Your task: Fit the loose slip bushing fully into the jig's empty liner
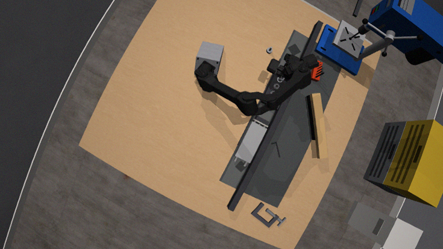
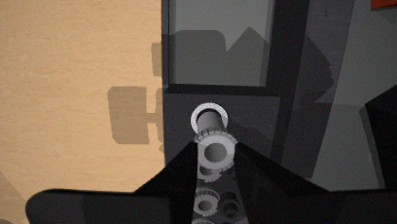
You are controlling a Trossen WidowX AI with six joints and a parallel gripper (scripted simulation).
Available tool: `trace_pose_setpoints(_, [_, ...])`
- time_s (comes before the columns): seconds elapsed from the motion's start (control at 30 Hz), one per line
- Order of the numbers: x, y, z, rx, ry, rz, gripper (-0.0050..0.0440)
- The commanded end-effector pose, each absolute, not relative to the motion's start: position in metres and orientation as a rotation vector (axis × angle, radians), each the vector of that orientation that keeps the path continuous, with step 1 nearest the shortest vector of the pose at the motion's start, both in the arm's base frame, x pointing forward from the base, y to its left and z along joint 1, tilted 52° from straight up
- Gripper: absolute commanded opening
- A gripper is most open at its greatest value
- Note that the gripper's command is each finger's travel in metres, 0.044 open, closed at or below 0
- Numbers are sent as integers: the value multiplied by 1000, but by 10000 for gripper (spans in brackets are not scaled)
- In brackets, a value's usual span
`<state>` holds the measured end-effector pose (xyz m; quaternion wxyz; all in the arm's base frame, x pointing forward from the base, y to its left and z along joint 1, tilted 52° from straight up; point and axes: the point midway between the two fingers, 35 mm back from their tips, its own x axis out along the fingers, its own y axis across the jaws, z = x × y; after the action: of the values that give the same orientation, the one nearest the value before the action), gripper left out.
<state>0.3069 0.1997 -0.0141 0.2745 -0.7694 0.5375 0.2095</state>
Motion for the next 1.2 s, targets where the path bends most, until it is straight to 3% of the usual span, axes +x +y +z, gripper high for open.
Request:
trace_pose_setpoints(0.0, [309,203,-8,-2058,1425,557,-50])
trace_pose_setpoints(1.17, [309,205,-8,-2058,1425,557,-50])
